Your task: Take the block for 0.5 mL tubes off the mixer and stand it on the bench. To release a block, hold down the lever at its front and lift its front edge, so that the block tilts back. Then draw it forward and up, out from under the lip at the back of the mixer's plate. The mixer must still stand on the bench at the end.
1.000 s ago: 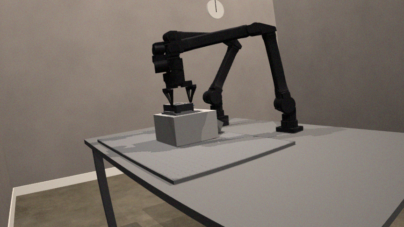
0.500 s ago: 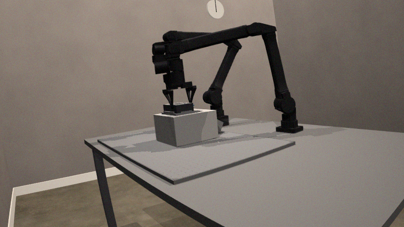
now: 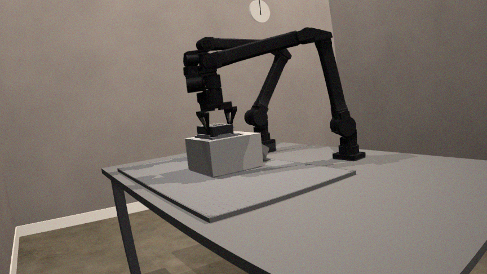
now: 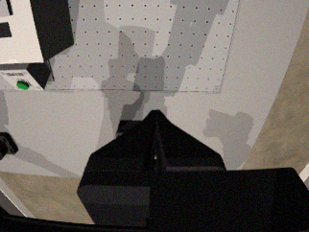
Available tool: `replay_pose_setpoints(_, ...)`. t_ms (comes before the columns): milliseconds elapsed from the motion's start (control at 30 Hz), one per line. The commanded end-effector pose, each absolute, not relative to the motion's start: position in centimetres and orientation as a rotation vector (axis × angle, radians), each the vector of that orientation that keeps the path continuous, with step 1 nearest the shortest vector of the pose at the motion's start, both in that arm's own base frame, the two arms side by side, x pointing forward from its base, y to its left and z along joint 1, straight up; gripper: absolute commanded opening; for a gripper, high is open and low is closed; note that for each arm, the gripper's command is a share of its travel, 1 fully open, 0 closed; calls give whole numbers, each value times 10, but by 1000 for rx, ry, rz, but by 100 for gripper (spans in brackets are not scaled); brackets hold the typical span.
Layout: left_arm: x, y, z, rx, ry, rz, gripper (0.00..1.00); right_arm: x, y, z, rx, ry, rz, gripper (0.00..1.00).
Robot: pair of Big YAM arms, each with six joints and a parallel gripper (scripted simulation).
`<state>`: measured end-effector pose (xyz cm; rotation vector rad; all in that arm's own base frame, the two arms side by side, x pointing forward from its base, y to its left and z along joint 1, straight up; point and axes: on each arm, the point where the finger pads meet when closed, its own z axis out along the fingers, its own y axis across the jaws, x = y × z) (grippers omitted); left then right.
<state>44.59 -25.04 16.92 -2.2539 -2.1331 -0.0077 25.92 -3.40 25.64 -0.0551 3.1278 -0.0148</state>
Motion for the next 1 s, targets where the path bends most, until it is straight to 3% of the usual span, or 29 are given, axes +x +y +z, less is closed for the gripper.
replay_pose_setpoints(0,453,-255,183,-2288,-2151,-28,100,267,-35,269,-53,3079,-20,0)
replay_pose_setpoints(967,449,-252,179,-2273,-2139,-18,100,265,-34,269,-52,3083,-20,0)
